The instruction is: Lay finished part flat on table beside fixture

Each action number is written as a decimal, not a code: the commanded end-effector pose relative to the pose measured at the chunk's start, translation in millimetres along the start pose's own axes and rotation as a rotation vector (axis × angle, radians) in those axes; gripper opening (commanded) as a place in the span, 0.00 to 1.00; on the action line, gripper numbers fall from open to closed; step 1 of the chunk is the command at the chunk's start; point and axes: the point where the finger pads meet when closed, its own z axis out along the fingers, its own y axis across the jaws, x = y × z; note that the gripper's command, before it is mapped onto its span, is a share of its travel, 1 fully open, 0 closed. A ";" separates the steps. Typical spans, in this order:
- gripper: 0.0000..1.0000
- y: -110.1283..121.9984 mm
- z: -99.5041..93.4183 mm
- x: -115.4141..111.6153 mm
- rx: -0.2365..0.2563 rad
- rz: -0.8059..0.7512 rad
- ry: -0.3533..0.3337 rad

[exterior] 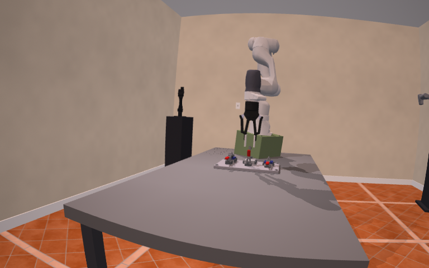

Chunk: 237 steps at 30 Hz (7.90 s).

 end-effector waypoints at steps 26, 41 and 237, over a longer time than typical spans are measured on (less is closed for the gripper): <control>0.28 -0.1 -3.4 -1.9 0.001 0.000 -0.003; 0.28 -0.1 -3.5 0.2 0.001 0.000 -0.003; 0.00 -0.2 50.4 15.2 0.001 0.000 -0.003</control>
